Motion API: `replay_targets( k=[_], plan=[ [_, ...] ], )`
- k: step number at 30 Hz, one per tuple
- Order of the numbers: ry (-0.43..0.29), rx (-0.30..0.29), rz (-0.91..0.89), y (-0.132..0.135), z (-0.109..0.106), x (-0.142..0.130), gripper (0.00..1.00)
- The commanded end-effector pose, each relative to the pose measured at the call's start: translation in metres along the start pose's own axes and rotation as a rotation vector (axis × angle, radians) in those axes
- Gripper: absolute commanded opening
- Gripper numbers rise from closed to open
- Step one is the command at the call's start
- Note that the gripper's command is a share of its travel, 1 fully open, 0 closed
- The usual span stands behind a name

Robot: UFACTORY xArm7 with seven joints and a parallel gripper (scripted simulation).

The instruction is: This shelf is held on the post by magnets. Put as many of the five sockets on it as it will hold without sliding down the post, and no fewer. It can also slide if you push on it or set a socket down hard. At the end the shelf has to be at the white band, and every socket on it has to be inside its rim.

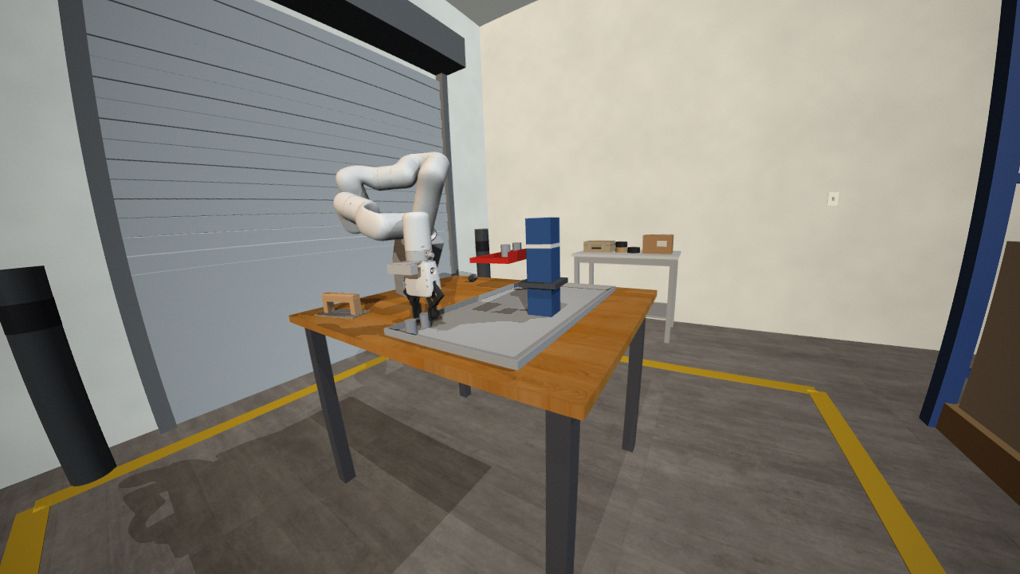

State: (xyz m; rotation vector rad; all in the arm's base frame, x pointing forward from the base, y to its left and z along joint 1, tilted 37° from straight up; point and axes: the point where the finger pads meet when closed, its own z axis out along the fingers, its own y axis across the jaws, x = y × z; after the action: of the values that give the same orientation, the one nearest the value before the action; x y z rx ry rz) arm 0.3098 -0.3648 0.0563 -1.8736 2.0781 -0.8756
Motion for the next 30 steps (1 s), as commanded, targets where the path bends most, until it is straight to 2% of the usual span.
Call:
replay_targets(
  k=[1, 16, 17, 30],
  plan=[
    [0.003, 0.002, -0.001, -0.0009, 0.0005, 0.0012, 0.61],
    [0.003, 0.002, -0.001, -0.0010, 0.0039, 0.0013, 0.61],
    [0.003, 0.002, -0.001, -0.0010, 0.0039, 0.0013, 0.00],
    [0.003, 0.002, -0.001, -0.0010, 0.0039, 0.0013, 0.00]
  ],
)
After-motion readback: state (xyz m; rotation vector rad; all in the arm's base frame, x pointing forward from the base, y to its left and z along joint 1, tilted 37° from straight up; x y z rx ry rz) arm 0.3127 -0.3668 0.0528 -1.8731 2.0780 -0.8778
